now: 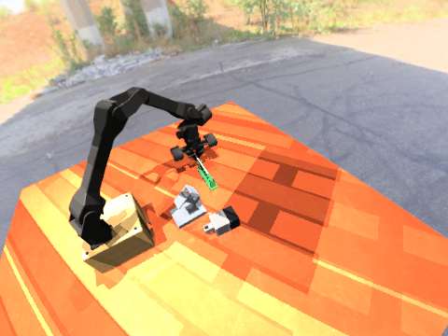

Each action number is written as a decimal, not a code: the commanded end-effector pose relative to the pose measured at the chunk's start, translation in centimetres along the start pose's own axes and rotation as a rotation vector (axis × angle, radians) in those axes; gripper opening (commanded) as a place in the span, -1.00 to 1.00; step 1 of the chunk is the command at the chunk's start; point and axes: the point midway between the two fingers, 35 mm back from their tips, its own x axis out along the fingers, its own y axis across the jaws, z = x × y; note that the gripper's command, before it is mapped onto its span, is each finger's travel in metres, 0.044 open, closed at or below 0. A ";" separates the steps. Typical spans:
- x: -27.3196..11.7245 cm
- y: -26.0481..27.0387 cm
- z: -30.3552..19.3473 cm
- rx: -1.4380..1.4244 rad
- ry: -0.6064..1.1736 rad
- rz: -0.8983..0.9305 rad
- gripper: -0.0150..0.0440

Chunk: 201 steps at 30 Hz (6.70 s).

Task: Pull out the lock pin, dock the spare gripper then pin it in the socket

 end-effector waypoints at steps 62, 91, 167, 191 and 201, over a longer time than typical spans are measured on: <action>-9.7 -0.1 -4.7 0.001 0.073 -0.006 0.12; -3.0 -0.2 -6.1 0.002 0.074 -0.006 0.12; -5.3 0.0 -10.7 0.007 0.080 0.008 -0.49; -3.1 0.0 -12.3 0.005 0.082 -0.002 -0.49; -1.8 0.1 -12.6 0.005 0.081 -0.005 -0.49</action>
